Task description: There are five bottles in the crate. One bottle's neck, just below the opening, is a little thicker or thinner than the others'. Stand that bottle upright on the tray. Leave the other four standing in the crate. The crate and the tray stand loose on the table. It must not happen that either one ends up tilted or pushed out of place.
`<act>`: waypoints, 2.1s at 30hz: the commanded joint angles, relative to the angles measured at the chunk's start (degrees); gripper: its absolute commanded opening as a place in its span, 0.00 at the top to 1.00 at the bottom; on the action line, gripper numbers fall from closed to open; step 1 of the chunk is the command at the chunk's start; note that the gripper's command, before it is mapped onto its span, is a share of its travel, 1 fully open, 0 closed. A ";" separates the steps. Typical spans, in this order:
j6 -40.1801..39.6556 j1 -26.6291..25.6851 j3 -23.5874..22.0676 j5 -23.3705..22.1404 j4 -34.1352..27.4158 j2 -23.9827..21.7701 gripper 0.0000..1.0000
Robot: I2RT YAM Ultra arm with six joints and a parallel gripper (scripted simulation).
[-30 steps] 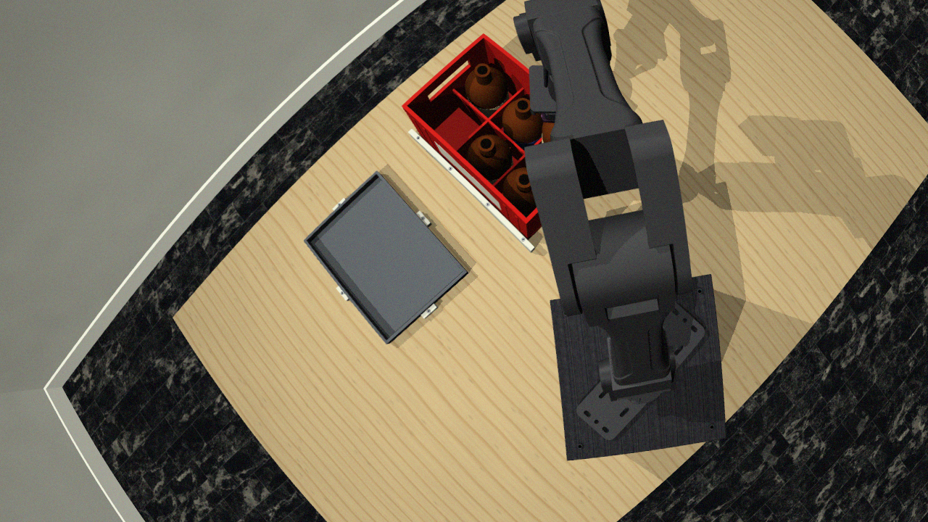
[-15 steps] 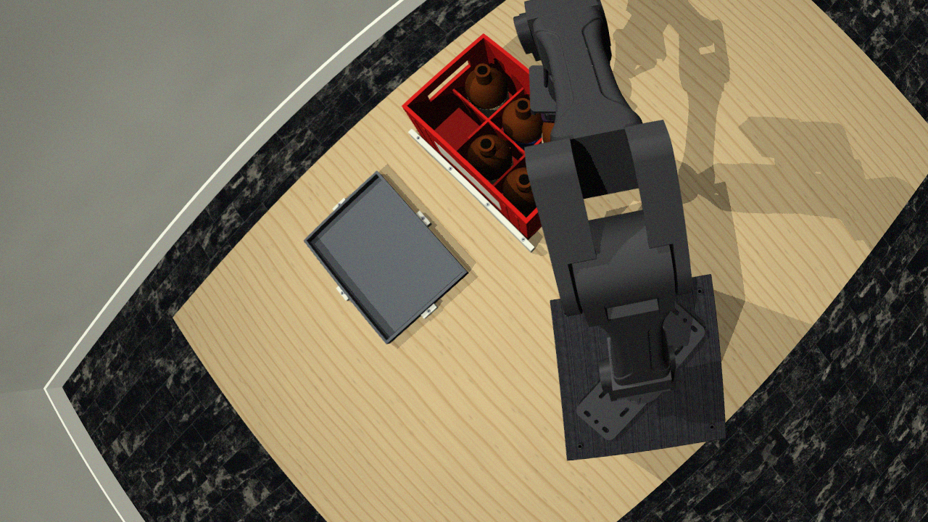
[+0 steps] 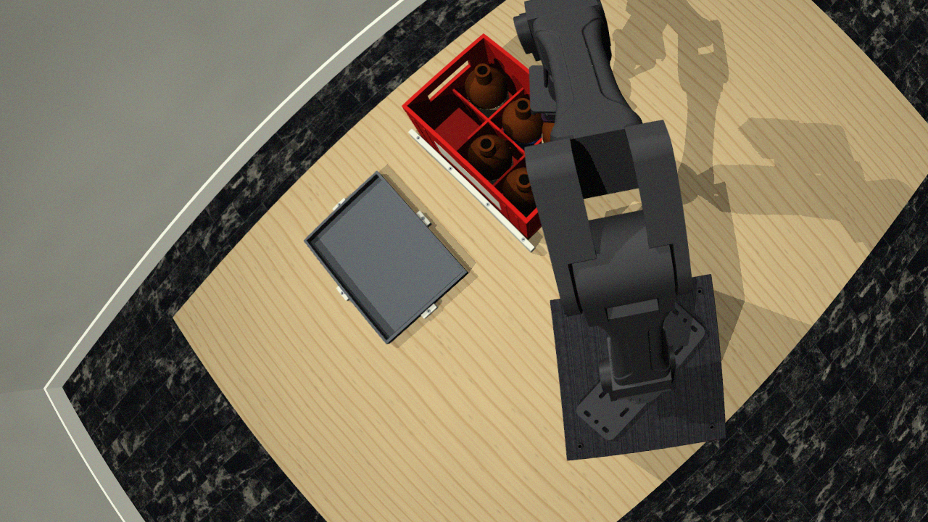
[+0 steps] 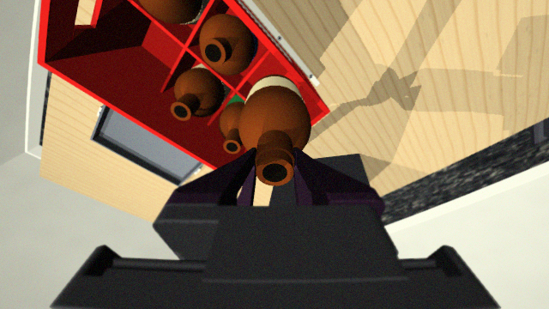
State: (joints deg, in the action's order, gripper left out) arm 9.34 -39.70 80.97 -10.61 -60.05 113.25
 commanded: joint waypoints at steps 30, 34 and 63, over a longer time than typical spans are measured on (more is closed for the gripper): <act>-0.43 -1.16 2.87 -0.05 -1.11 -3.01 1.00; -0.53 -1.23 3.16 -0.04 -1.58 -3.18 1.00; -1.36 -2.03 7.92 -0.06 -7.58 -4.29 1.00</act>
State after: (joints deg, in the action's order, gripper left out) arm 8.45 -40.58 85.91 -10.61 -66.08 111.74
